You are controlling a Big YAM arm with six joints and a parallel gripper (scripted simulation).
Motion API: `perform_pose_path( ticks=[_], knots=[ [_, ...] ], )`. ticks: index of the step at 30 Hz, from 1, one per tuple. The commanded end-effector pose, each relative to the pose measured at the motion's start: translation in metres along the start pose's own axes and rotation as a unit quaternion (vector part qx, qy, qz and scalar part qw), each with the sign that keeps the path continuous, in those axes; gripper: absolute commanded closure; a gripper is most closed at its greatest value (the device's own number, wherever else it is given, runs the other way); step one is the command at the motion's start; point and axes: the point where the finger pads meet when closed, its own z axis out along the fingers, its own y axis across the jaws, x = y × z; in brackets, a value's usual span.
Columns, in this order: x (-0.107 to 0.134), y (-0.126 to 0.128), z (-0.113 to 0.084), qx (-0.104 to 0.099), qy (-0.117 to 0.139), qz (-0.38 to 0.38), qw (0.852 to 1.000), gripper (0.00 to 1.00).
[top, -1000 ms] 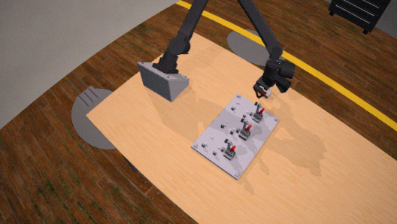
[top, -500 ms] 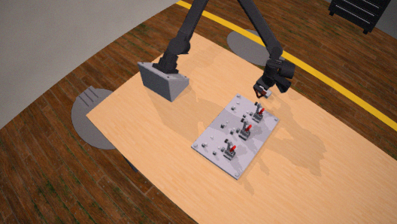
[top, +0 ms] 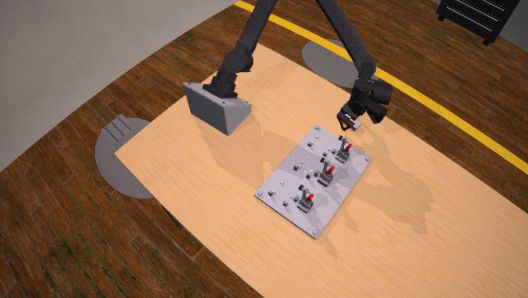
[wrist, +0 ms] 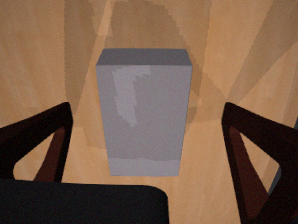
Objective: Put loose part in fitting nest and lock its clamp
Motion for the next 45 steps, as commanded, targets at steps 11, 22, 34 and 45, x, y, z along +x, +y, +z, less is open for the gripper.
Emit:
perform_pose_path(
  ticks=[11,22,34,45],
  knots=[
    [-0.0124,0.0069,-0.0054,-0.002,-0.009,0.001,1.0,0.08],
    [-0.0134,0.0078,-0.0063,-0.001,-0.008,0.002,1.0,0.08],
    [-0.0134,0.0078,-0.0063,-0.001,-0.008,0.002,1.0,0.08],
    [-0.0135,0.008,-0.0063,-0.002,-0.009,0.001,1.0,0.08]
  ],
)
